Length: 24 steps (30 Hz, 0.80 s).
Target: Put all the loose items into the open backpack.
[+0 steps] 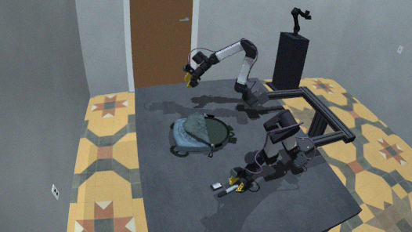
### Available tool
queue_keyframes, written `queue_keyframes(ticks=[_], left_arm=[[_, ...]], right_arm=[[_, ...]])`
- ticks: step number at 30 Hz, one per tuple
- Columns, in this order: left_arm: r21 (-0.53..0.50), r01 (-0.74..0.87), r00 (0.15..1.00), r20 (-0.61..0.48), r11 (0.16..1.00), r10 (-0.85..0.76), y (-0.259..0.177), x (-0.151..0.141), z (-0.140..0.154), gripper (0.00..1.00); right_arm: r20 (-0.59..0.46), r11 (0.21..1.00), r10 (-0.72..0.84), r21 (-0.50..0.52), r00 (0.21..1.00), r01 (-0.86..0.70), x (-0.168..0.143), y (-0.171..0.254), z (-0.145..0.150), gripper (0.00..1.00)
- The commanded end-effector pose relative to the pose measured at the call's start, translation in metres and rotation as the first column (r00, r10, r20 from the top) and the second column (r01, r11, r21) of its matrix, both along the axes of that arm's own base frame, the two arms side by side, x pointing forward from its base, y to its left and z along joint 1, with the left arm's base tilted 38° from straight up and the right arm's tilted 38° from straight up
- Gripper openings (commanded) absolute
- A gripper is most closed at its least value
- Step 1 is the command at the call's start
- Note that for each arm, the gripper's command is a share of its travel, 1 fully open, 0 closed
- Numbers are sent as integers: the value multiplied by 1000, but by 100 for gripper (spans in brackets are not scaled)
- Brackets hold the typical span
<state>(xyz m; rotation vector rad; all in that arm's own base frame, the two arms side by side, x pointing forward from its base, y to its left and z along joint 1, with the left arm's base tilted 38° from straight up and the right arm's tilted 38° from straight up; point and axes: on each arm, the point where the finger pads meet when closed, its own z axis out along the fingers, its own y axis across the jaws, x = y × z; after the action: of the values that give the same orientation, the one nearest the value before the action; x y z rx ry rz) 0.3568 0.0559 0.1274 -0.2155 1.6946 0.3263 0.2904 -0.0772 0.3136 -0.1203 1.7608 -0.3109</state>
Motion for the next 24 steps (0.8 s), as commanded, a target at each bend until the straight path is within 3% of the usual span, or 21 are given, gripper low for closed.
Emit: queue_keyframes(ticks=[1, 16, 17, 24], left_arm=[[6, 1, 1000, 14, 1000, -1, -2, 0, 1, 50], [4, 4, 1000, 18, 1000, -4, -4, -2, 1, 50], [3, 4, 1000, 16, 1000, -4, -4, -2, 0, 41], [3, 1, 1000, 17, 1000, -1, -3, -2, 0, 41]], right_arm=[[15, 1000, 5, -7, 1000, -4, -1, 2, 5, 90], [15, 1000, 5, -7, 1000, -4, -1, 2, 5, 90], [15, 1000, 5, -7, 1000, -4, -1, 2, 5, 90], [15, 1000, 5, -7, 1000, -4, -1, 2, 5, 90]])
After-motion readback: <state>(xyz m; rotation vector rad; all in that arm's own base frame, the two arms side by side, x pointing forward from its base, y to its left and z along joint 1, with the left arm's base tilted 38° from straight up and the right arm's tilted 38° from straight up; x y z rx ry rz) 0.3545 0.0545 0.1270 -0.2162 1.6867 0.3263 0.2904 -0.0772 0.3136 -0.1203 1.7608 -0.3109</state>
